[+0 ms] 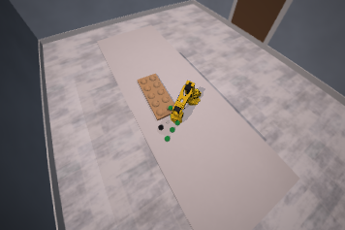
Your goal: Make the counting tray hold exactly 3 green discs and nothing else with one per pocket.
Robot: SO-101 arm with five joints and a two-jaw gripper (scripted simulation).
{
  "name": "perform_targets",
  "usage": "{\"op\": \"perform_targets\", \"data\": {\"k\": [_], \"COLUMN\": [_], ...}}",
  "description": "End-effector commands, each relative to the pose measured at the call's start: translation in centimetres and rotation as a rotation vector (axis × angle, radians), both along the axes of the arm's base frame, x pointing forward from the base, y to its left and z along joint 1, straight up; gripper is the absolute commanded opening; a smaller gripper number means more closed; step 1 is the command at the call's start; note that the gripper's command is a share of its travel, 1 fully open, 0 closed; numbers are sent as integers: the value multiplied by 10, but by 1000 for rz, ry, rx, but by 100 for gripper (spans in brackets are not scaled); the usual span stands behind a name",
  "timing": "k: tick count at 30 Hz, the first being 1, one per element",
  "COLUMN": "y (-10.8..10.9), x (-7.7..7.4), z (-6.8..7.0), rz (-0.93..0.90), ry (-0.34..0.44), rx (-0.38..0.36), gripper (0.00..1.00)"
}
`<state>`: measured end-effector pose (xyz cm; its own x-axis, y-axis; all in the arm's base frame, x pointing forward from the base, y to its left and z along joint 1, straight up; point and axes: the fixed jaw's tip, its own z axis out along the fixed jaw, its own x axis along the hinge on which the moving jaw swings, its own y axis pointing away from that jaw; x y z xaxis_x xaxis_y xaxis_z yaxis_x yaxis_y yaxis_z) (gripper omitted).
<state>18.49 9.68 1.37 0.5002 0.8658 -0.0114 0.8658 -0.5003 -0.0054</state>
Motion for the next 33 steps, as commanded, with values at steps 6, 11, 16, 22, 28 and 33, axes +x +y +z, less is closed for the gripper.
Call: {"op": "perform_targets", "data": {"k": [6,11,16,22,28,33], "y": [6,6,6,6,8,8], "x": [6,5,5,4,5,5], "z": [29,34,38,38,41,41], "rz": [0,0,0,0,0,0], "ry": [-62,-62,-62,-62,-69,-69], "rx": [37,37,37,37,42,42], "gripper": [0,0,0,0,0,0]}}
